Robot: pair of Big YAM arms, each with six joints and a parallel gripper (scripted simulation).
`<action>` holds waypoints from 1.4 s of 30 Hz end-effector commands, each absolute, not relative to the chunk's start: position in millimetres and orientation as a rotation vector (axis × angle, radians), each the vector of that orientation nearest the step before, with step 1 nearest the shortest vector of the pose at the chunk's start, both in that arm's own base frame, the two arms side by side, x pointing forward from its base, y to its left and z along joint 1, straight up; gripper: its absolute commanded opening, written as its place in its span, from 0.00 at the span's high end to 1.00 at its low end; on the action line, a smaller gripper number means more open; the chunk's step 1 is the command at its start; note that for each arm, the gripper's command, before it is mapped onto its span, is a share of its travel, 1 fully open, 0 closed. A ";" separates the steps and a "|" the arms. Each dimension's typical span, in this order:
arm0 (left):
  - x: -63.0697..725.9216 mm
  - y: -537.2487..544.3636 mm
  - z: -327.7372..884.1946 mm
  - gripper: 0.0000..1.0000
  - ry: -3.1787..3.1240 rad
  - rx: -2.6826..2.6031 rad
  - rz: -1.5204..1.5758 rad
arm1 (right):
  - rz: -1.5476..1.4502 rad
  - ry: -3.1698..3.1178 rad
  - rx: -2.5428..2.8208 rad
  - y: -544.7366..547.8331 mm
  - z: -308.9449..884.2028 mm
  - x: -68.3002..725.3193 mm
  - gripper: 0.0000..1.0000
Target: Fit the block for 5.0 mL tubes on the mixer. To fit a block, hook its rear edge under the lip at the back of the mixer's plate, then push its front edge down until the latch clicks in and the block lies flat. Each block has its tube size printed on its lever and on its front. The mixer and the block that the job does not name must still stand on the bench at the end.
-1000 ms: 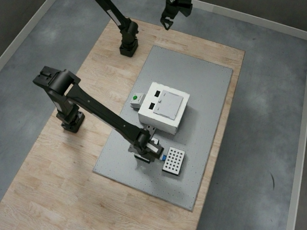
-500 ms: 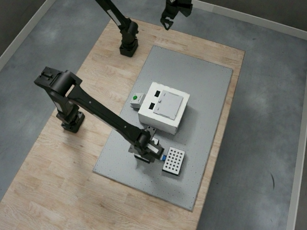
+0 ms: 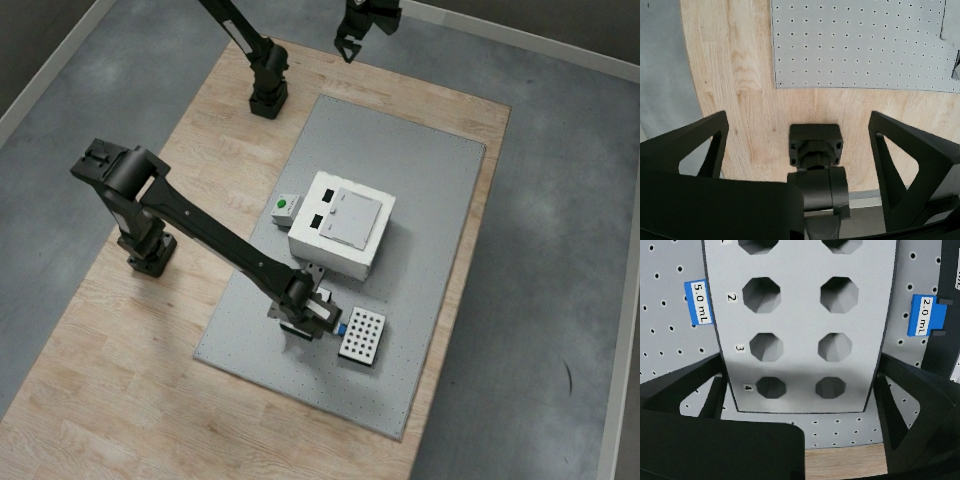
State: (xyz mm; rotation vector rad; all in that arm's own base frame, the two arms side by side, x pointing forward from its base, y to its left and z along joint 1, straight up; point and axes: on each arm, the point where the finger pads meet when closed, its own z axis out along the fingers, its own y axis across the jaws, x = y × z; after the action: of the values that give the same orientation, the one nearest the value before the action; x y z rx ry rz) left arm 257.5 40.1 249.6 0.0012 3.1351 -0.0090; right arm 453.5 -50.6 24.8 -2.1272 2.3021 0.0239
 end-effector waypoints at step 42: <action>264.6 42.6 263.3 0.00 3.098 -0.012 -0.006 | -0.004 2.297 -2.107 -56.4 38.8 454.0 1.00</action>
State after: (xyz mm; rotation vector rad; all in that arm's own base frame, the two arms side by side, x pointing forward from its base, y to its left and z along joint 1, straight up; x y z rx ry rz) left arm 257.1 40.0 250.4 0.0012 3.1315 -0.0080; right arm 452.9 -50.9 26.7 -2.1244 2.3017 0.0187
